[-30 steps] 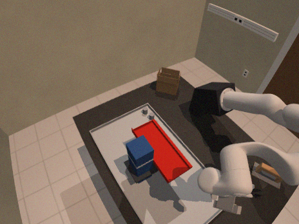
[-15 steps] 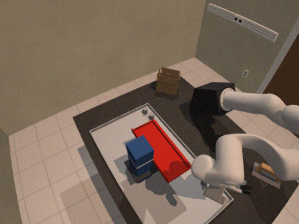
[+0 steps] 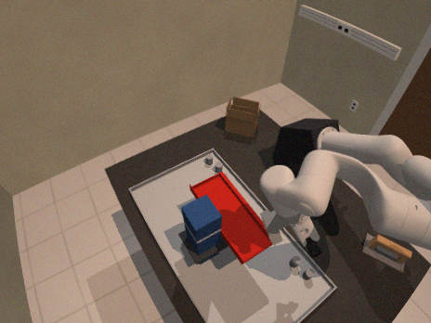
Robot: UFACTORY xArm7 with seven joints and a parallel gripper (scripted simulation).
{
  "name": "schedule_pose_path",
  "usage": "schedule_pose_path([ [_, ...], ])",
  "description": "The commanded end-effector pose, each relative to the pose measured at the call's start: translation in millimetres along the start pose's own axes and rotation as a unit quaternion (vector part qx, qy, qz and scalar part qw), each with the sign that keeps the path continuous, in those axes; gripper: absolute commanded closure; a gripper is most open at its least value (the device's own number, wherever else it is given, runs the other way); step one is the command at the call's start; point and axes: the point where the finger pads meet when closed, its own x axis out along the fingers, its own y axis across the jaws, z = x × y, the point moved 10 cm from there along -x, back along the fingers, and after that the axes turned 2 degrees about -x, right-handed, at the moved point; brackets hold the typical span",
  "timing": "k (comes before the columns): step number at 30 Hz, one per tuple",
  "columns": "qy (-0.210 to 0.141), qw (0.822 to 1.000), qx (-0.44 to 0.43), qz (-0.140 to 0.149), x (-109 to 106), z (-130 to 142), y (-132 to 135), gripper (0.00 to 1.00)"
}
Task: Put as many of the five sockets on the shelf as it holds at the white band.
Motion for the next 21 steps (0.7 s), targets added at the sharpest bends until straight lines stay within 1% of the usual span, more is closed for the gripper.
schedule_pose_path([
  [1,0.061,0.990,0.125,0.013,-29,3,39,0.00],
  [3,0.066,0.988,0.136,0.015,-29,4,39,0.00],
  [4,0.094,0.976,0.194,0.016,-44,9,60,0.00],
  [6,0.099,0.974,0.205,0.017,-44,10,59,0.00],
  [7,0.128,0.956,0.263,0.017,-58,18,78,0.00],
  [9,0.128,0.956,0.263,0.017,-58,18,78,0.00],
  [10,0.160,0.931,0.328,0.015,-71,27,95,0.00],
  [12,0.161,0.930,0.329,0.015,-71,27,94,0.00],
  [13,0.188,0.905,0.382,0.012,-83,37,109,0.00],
  [15,0.188,0.905,0.382,0.012,-83,37,109,0.00],
  [16,0.213,0.879,0.427,0.008,-93,46,121,0.00],
  [17,0.213,0.879,0.427,0.008,-93,46,121,0.00],
  [18,0.233,0.854,0.465,0.003,-101,55,132,0.00],
  [21,0.233,0.854,0.465,0.003,-101,55,132,0.00],
])
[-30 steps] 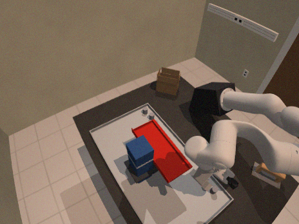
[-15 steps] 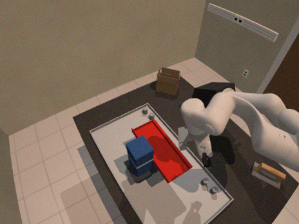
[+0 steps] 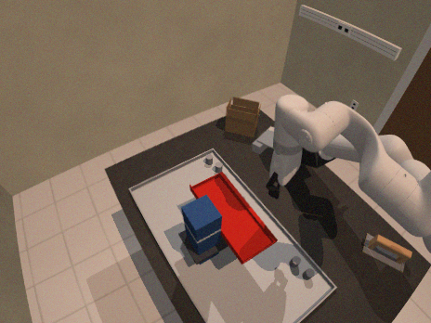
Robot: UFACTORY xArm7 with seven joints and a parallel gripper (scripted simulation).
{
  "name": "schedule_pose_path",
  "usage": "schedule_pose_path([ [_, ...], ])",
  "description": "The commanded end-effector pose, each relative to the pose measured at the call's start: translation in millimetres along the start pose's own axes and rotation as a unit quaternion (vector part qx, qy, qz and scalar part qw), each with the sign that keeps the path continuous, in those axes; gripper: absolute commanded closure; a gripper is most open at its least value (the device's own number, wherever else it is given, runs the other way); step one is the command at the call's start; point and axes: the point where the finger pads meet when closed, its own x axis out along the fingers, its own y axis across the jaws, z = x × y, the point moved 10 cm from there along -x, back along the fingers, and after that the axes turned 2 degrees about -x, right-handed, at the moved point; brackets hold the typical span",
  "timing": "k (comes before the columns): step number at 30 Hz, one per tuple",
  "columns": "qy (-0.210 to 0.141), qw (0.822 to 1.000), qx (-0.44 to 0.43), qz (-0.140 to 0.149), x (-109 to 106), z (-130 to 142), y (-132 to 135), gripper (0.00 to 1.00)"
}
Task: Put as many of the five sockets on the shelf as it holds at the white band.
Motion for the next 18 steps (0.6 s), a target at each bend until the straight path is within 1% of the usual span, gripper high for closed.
schedule_pose_path([
  [1,0.035,0.997,0.065,-0.006,-14,-10,15,0.00],
  [5,0.035,0.997,0.065,-0.006,-14,-10,15,0.00],
  [6,0.049,0.994,0.094,-0.010,-20,-13,23,0.00],
  [8,0.049,0.994,0.094,-0.010,-20,-13,23,0.00],
  [9,0.059,0.992,0.115,-0.013,-24,-15,28,0.00],
  [12,0.059,0.992,0.115,-0.013,-24,-15,28,0.00],
  [13,0.065,0.989,0.129,-0.016,-27,-16,32,0.00],
  [18,0.070,0.987,0.140,-0.017,-29,-17,35,0.00],
])
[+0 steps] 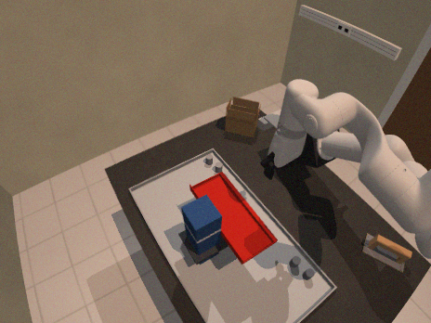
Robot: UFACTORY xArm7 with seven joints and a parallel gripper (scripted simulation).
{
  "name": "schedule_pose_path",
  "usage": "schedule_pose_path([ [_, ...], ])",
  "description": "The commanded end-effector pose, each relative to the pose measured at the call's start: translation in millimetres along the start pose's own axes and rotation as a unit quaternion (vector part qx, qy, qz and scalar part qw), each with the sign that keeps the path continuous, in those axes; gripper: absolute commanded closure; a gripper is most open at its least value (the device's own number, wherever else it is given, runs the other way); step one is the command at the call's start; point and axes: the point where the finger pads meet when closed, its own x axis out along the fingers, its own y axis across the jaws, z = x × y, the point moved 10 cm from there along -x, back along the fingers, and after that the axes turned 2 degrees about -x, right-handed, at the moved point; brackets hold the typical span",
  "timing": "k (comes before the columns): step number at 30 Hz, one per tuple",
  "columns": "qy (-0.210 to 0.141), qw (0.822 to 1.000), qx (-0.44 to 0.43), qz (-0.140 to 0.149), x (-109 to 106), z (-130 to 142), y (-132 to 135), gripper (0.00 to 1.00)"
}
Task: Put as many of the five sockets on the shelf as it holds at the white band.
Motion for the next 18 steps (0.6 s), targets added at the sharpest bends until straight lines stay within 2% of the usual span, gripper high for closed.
schedule_pose_path([
  [1,0.005,1.000,0.009,-0.003,-3.1,-1.8,1.7,0.00],
  [6,0.006,1.000,0.009,-0.003,-3.2,-1.9,1.8,0.00],
  [7,0.006,1.000,0.009,-0.003,-3.2,-1.9,1.8,1.00],
  [18,0.006,1.000,0.009,-0.003,-3.2,-1.9,1.8,1.00],
])
